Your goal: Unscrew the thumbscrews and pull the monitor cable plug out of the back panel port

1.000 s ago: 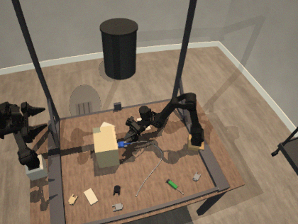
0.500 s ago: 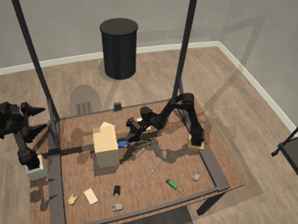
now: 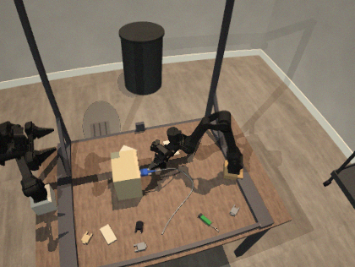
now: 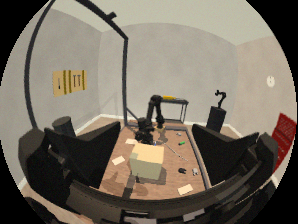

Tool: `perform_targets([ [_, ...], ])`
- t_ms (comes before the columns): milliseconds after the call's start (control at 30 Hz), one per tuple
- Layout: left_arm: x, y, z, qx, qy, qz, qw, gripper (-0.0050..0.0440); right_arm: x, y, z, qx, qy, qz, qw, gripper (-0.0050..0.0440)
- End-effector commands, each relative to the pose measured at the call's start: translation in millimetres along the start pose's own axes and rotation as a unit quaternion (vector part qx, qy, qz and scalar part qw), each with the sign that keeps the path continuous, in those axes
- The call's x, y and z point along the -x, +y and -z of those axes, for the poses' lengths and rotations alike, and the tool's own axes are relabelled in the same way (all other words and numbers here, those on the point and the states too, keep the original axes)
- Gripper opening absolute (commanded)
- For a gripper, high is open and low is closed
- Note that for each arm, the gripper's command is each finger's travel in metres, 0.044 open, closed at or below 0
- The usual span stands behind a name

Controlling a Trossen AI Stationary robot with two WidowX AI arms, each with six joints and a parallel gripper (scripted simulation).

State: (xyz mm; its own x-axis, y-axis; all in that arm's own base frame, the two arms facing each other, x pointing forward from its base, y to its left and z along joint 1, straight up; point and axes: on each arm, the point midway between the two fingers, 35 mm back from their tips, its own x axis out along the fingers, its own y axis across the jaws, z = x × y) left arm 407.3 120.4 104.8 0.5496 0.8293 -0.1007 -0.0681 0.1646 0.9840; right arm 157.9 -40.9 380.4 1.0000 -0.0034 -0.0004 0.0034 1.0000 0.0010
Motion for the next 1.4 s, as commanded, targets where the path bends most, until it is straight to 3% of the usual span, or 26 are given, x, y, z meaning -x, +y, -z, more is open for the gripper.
perform_targets([
  [0, 0.0, 7.8, -1.7, 0.008, 0.000, -0.007, 1.000, 0.0000, 0.3, 1.5, -3.3, 0.004, -0.001, -0.002, 1.000, 0.0440],
  [1367, -0.8, 15.3, -1.1, 0.145, -0.002, 0.089, 0.985, 0.0000, 0.3, 1.5, -3.3, 0.004, -0.001, -0.002, 1.000, 0.0440],
])
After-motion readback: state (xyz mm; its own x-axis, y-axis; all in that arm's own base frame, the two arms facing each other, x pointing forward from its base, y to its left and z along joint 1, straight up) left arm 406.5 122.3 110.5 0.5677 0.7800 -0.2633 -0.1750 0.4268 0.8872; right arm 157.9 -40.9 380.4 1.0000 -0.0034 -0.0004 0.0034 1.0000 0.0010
